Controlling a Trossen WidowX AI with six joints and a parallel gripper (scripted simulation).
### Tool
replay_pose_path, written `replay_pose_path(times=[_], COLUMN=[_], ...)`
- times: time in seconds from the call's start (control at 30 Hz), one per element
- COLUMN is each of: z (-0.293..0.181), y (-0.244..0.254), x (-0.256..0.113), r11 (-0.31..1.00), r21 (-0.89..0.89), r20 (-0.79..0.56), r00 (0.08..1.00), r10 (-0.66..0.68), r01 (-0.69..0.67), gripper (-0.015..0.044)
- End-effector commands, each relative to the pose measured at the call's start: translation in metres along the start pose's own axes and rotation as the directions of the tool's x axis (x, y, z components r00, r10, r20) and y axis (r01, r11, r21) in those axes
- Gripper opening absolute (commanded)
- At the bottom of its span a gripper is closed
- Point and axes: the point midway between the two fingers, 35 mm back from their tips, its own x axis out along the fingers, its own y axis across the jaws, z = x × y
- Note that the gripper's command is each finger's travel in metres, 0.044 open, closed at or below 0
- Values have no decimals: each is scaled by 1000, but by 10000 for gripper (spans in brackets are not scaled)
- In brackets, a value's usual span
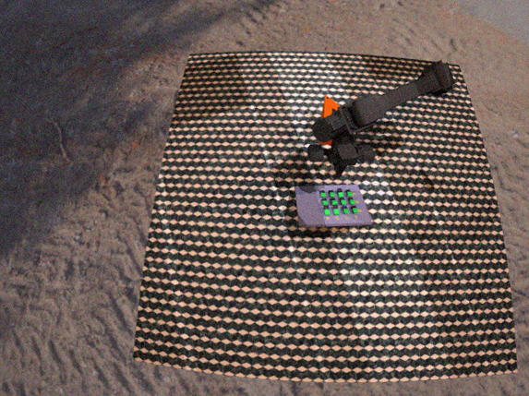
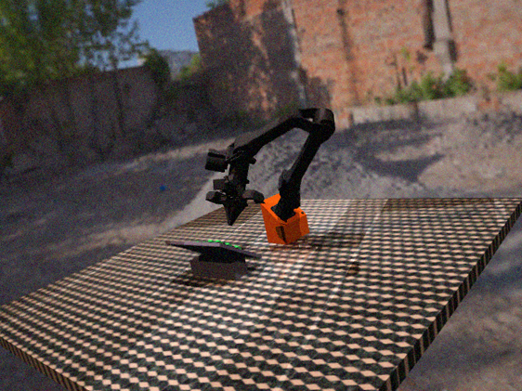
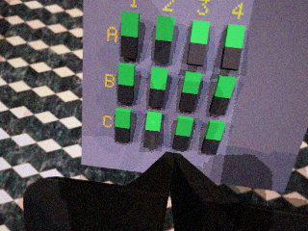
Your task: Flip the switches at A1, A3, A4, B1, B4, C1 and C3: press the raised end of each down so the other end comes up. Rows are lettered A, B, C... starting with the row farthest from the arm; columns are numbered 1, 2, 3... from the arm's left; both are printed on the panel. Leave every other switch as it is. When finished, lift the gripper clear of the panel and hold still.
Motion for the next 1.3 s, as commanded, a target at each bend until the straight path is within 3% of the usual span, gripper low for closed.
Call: replay_pose_path(times=[0.0, 0.23, 1.27], z=[1, 3, 3], y=[-14, -13, -13], x=[1, 35, 61], r11=[1000, 1000, 1000], r21=[-1, -1, -1], r20=[-3, -27, -26], r00=[1000, 1000, 1000], r10=[4, 5, 7], r01=[-4, -5, -7], gripper=[0, 0, 0])
